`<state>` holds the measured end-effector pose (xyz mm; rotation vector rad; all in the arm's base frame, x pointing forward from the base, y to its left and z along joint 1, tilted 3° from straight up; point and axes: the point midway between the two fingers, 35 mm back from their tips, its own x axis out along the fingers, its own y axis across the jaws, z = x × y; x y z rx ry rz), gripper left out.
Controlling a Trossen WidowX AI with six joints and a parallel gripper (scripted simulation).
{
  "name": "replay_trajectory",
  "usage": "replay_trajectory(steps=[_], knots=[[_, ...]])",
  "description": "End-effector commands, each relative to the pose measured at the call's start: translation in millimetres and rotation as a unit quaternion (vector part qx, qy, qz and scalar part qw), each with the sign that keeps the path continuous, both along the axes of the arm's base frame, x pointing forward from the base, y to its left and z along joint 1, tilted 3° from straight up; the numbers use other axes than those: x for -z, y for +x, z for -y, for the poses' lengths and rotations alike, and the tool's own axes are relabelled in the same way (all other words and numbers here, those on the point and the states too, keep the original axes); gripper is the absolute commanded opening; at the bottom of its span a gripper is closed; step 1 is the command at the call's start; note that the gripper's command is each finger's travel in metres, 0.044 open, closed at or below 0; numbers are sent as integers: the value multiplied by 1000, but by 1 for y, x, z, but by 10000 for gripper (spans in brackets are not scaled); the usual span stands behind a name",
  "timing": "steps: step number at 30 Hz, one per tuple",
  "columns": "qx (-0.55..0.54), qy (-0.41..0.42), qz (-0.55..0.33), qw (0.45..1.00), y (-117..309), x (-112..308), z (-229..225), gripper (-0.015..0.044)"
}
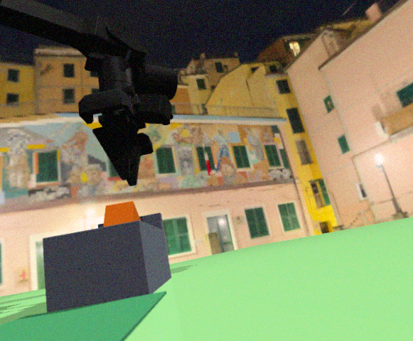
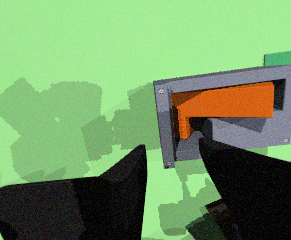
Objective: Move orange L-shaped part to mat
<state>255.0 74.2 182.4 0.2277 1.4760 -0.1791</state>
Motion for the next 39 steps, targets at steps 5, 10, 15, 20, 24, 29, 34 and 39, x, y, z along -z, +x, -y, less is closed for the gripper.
replay_trajectory(steps=[5, 10, 15, 20, 24, 29, 34, 39], knots=[[0, 0, 1, 1000, 0, 0, 0, 180], [0, -1, -1, 1000, 2, 11, 0, 180], [-1, -4, -6, 1000, 4, 57, 1, 180], [-2, -5, -7, 1000, 3, 71, 1, 180], [-2, -5, -7, 1000, 3, 73, 1, 180], [-2, -5, -7, 1000, 4, 80, 1, 180], [-2, -5, -7, 1000, 4, 88, 1, 180], [-2, -5, -7, 1000, 5, 97, 1, 180]])
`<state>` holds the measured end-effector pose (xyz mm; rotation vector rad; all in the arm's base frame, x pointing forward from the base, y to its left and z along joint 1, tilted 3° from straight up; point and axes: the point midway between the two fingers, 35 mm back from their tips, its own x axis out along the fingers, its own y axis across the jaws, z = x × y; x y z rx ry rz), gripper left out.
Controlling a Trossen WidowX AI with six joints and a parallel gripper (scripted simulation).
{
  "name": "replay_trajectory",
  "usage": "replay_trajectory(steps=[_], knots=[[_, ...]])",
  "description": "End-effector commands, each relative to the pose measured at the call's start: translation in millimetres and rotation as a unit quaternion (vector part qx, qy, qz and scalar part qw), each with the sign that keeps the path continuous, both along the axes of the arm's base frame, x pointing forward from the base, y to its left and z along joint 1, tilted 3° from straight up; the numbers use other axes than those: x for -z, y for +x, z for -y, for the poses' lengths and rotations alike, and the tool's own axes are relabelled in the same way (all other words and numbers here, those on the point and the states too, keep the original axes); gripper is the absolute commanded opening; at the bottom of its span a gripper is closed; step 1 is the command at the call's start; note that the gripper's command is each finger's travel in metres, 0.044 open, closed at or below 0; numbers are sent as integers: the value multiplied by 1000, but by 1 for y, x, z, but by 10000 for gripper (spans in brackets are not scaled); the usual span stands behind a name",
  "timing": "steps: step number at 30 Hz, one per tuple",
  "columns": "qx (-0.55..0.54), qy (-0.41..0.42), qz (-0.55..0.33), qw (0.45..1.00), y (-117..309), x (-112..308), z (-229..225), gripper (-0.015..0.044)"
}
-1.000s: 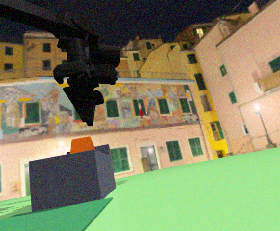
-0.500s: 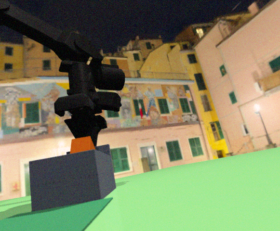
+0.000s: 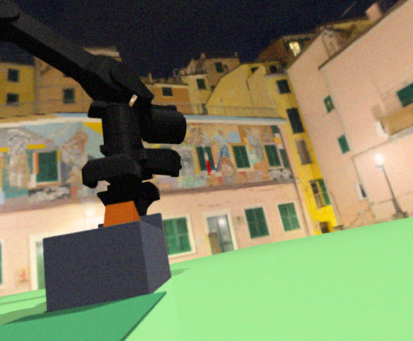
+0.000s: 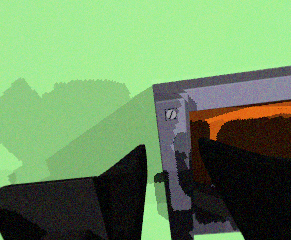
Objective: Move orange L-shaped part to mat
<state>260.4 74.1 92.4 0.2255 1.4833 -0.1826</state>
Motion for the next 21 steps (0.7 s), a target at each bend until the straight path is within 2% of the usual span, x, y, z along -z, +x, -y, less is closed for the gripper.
replay_trajectory(steps=[1, 21], knots=[[-2, -3, -3, 1000, 0, 8, 1, 180], [-2, -3, -3, 1000, 0, 17, 1, 180]])
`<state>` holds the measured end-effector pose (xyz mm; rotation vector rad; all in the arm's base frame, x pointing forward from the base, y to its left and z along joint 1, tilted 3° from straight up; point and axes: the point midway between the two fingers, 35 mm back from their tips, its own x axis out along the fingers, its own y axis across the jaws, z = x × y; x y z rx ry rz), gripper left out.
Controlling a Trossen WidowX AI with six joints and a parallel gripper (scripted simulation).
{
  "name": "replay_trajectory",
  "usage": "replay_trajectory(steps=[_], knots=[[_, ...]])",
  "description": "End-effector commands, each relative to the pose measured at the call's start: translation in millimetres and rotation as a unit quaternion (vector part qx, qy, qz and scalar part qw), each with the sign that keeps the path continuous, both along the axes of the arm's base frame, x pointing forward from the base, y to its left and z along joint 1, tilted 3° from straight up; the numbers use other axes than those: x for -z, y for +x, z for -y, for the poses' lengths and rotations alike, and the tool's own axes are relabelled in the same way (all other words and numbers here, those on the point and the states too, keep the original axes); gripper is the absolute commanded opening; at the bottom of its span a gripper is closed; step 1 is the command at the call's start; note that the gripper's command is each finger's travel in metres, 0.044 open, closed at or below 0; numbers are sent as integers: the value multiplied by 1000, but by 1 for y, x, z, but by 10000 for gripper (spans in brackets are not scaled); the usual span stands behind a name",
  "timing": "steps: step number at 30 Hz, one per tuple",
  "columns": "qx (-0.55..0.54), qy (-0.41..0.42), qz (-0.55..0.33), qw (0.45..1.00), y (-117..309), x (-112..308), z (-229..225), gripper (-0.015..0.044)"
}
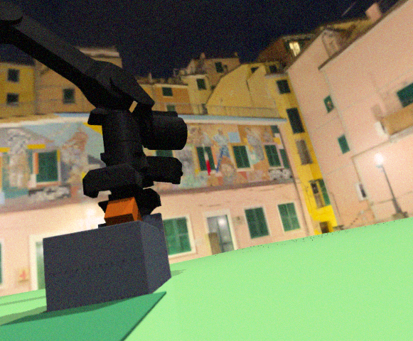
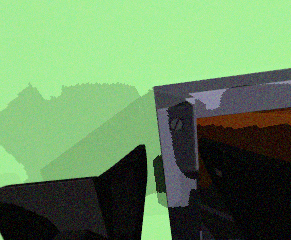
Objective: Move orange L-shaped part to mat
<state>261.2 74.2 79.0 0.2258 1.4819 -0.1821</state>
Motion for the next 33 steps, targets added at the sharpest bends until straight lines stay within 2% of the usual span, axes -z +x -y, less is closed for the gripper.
replay_trajectory(steps=[1, 18, 21, 27, 33], knots=[[-2, -4, -4, 1000, -1, 4, 1, 180], [-2, -3, -4, 1000, 1, -14, -10, 180], [-2, -3, -4, 1000, 2, -32, -9, 180], [-2, -4, -4, 1000, -7, -100, 1, 180], [0, 1, 4, 1000, -6, -104, 0, 180]])
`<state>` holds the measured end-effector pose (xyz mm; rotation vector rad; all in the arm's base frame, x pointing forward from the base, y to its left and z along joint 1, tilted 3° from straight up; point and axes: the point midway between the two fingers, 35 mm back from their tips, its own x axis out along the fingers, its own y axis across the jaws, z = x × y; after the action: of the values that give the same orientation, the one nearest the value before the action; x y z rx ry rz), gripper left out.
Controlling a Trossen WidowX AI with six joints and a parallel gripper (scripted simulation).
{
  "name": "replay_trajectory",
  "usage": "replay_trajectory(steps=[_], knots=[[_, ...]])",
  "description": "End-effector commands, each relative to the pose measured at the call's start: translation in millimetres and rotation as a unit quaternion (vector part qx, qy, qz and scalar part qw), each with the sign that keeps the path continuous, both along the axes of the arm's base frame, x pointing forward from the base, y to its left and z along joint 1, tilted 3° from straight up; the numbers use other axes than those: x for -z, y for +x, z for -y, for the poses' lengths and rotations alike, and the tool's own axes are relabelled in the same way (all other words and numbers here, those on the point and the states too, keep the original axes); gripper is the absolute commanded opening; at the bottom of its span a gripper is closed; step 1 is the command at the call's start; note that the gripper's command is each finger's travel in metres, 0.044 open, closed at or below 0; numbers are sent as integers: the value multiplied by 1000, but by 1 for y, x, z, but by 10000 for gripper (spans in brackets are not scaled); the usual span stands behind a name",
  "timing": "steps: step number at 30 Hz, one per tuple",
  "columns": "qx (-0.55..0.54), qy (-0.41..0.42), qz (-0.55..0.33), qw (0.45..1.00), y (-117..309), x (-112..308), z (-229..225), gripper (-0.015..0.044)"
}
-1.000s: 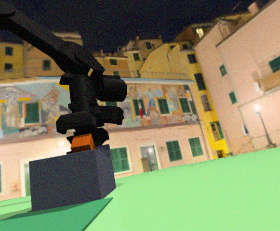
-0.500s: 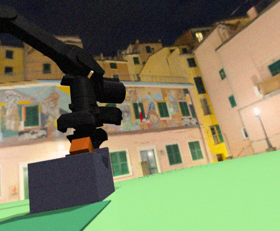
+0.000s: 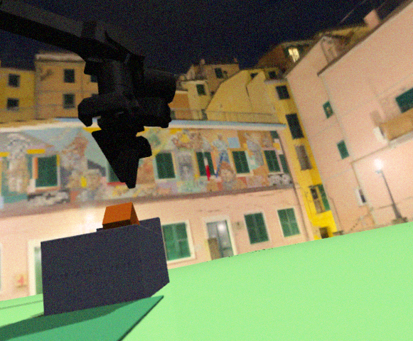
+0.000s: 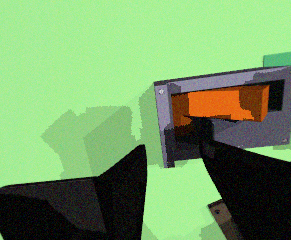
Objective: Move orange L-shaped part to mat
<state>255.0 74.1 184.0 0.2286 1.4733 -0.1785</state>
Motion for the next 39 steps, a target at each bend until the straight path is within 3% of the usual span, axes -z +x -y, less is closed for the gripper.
replay_trajectory(steps=[1, 23, 25, 27, 33, 39], knots=[[0, 0, 0, 1000, 0, 1, 0, 180], [0, 0, 0, 1000, 0, 1, 0, 180], [-20, -2, 0, 1000, 0, 1, 2, 232], [-65, -7, 0, 998, 0, 1, 7, 280], [-288, -29, 2, 957, -1, 1, 30, 280], [-504, -48, 2, 862, -5, 0, 54, 280]])
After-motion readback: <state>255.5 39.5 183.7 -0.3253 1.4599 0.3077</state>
